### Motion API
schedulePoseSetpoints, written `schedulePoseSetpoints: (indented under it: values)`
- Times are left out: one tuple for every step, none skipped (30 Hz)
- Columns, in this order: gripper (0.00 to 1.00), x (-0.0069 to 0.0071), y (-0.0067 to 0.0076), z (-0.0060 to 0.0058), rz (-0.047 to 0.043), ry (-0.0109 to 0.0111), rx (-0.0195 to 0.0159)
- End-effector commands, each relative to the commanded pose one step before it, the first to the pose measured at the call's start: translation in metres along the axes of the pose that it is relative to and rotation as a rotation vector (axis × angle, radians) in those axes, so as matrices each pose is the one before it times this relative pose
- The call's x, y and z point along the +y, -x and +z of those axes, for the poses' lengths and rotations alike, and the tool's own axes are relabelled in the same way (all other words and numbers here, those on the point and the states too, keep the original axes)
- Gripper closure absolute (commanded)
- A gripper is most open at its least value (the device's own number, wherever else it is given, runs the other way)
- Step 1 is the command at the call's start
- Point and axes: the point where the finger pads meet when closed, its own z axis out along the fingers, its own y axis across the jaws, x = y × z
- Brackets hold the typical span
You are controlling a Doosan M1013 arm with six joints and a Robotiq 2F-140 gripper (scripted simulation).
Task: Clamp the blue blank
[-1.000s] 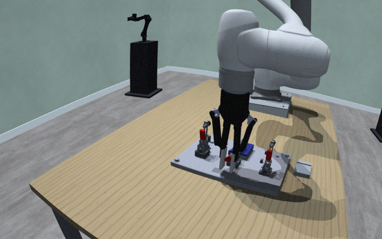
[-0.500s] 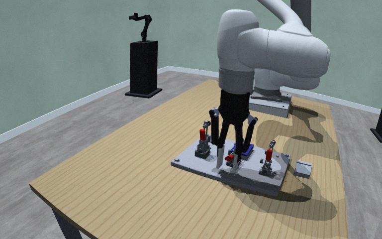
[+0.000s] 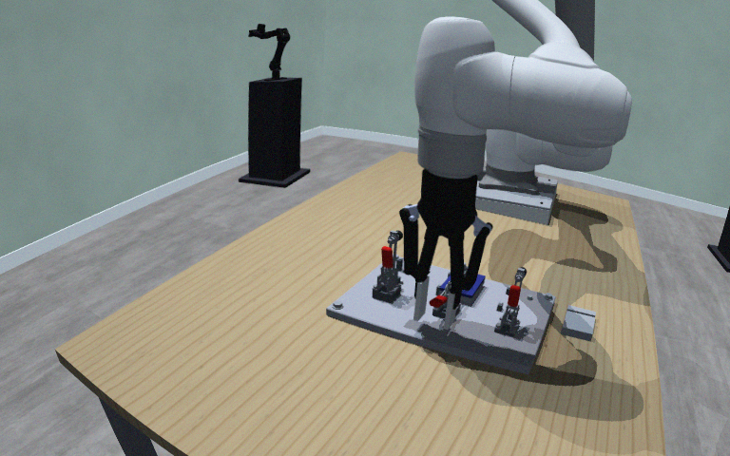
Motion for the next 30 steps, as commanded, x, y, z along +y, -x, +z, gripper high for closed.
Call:
schedulePoseSetpoints:
  values:
    - [0.72, -0.00005, -0.00001, -0.00496, -0.00002, -0.00021, 0.00017]
    - [0.72, 0.00000, 0.00000, -0.00360, 0.00000, 0.00000, 0.00000]
    - [0.72, 0.00000, 0.00000, -0.00430, 0.00000, 0.00000, 0.00000]
    - [0.72, 0.00000, 0.00000, -0.00482, 0.00000, 0.00000, 0.00000]
    - [0.72, 0.00000, 0.00000, -0.00513, 0.00000, 0.00000, 0.00000]
    - [0.72, 0.00000, 0.00000, -0.00519, 0.00000, 0.00000, 0.00000]
    - [0.72, 0.00000, 0.00000, -0.00499, 0.00000, 0.00000, 0.00000]
    - [0.72, 0.00000, 0.00000, -0.00455, 0.00000, 0.00000, 0.00000]
    - [0.72, 0.00000, 0.00000, -0.00389, 0.00000, 0.00000, 0.00000]
    - [0.72, 0.00000, 0.00000, -0.00306, 0.00000, 0.00000, 0.00000]
    - [0.72, 0.00000, 0.00000, -0.00216, 0.00000, 0.00000, 0.00000]
    - [0.72, 0.00000, 0.00000, -0.00127, 0.00000, 0.00000, 0.00000]
    - [0.72, 0.00000, 0.00000, -0.00053, 0.00000, 0.00000, 0.00000]
    - [0.72, 0.00000, 0.00000, -0.00008, 0.00000, 0.00000, 0.00000]
    - [0.72, 0.00000, 0.00000, 0.00000, 0.00000, 0.00000, 0.00000]
    - [0.72, 0.00000, 0.00000, 0.00000, 0.00000, 0.00000, 0.00000]
    - [0.72, 0.00000, 0.00000, 0.00000, 0.00000, 0.00000, 0.00000]
    - [0.72, 0.00000, 0.00000, 0.00000, 0.00000, 0.00000, 0.00000]
    - [0.72, 0.00000, 0.00000, 0.00000, 0.00000, 0.00000, 0.00000]
    - [0.72, 0.00000, 0.00000, 0.00000, 0.00000, 0.00000, 0.00000]
    - [0.72, 0.00000, 0.00000, 0.00000, 0.00000, 0.00000, 0.00000]
    - [0.72, 0.00000, 0.00000, 0.00000, 0.00000, 0.00000, 0.00000]
    - [0.72, 0.00000, 0.00000, 0.00000, 0.00000, 0.00000, 0.00000]
    - [0.72, 0.00000, 0.00000, 0.00000, 0.00000, 0.00000, 0.00000]
    - [0.72, 0.00000, 0.00000, 0.00000, 0.00000, 0.00000, 0.00000]
    - [1.00, 0.00000, 0.00000, 0.00000, 0.00000, 0.00000, 0.00000]
    - [1.00, 0.00000, 0.00000, 0.00000, 0.00000, 0.00000, 0.00000]
    - [1.00, 0.00000, 0.00000, 0.00000, 0.00000, 0.00000, 0.00000]
    - [1.00, 0.00000, 0.00000, 0.00000, 0.00000, 0.00000, 0.00000]
    - [1.00, 0.00000, 0.00000, 0.00000, 0.00000, 0.00000, 0.00000]
